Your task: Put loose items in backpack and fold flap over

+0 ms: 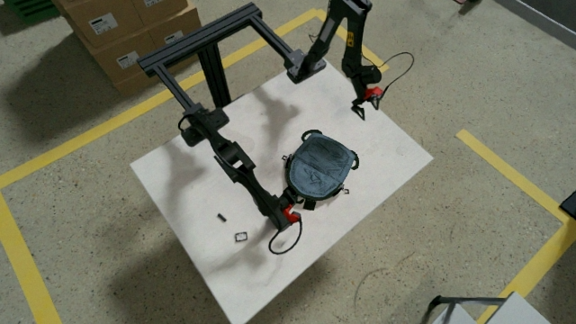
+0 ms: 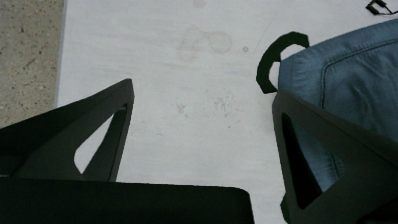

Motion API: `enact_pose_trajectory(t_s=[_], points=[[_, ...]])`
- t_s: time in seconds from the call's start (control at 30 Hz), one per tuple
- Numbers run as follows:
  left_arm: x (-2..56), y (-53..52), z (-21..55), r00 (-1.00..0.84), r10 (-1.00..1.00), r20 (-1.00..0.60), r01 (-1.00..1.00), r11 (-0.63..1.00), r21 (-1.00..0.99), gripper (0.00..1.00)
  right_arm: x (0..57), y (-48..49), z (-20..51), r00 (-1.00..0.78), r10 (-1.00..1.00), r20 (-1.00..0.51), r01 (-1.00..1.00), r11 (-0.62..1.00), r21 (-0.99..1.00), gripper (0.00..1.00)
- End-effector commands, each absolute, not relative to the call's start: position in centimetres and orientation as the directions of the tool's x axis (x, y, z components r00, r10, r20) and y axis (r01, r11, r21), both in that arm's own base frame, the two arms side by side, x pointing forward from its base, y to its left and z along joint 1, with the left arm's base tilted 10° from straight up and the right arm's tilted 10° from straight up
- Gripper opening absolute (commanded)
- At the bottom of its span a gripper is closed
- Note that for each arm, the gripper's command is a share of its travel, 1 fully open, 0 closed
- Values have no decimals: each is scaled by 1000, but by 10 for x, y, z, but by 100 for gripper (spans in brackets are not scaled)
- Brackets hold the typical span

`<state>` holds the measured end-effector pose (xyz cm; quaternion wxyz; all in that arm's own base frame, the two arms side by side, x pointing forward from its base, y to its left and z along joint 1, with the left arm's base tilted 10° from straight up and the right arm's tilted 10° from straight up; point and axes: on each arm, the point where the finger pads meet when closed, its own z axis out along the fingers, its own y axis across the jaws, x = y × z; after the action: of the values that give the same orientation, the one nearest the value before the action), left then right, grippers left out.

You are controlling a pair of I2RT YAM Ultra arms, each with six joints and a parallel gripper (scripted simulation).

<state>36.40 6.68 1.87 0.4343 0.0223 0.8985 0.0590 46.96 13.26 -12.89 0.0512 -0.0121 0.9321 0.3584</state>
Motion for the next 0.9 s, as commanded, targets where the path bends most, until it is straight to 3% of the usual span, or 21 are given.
enact_pose_trajectory(t_s=[0.0,0.87], points=[[367,66,23,-611,97,-786,-8,992,128,90,484,146,-121,-988,0,-152,-104,727,678,0],[367,66,23,-611,97,-786,-8,992,128,90,485,164,-134,-989,0,-150,-103,730,676,0]])
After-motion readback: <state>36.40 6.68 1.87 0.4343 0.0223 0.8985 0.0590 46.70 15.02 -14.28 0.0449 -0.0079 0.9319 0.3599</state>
